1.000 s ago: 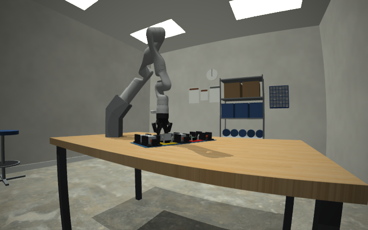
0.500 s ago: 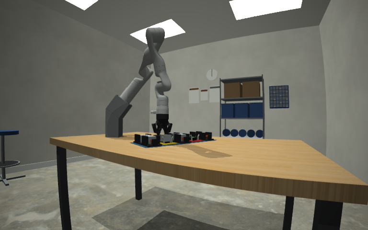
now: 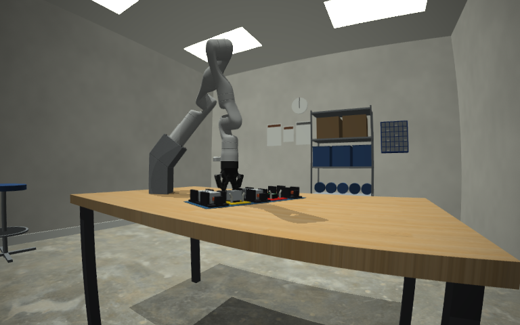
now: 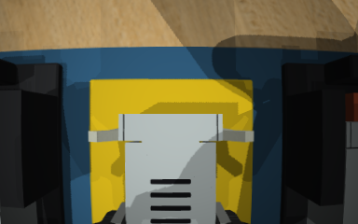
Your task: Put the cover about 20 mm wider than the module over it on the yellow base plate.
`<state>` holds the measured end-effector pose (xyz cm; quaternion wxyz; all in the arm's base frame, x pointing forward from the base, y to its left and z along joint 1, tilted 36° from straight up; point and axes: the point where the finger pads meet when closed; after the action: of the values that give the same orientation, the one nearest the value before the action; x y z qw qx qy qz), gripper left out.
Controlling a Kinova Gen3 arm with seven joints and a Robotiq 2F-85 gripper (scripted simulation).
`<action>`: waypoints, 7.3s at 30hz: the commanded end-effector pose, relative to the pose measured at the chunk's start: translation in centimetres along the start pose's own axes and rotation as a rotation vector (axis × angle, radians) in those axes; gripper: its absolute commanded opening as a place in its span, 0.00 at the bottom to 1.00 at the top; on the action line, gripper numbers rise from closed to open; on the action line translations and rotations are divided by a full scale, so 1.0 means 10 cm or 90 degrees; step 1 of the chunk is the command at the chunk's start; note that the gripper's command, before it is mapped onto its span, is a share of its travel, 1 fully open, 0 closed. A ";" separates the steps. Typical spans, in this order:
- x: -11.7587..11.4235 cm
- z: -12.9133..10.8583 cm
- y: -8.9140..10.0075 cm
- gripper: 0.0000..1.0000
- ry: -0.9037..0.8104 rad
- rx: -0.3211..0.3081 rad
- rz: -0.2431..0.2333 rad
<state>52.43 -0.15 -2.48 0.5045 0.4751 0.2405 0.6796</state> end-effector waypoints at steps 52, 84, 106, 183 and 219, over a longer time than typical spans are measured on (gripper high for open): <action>-0.01 0.03 -0.02 0.00 0.001 -0.001 -0.002; -0.01 0.03 -0.03 1.00 0.002 -0.001 -0.003; -0.01 0.03 0.21 1.00 0.002 -0.001 -0.002; 0.03 0.04 1.05 1.00 0.001 0.000 -0.001; 0.03 0.04 1.05 1.00 0.001 0.000 -0.001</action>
<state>47.91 -3.83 6.22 0.5041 0.4747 0.2417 0.6798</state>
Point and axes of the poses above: the point where the finger pads meet when closed, its own y axis back along the fingers, its own x axis across the jaws, z = x × y, and after that the axes turned 14 degrees about y, right-handed
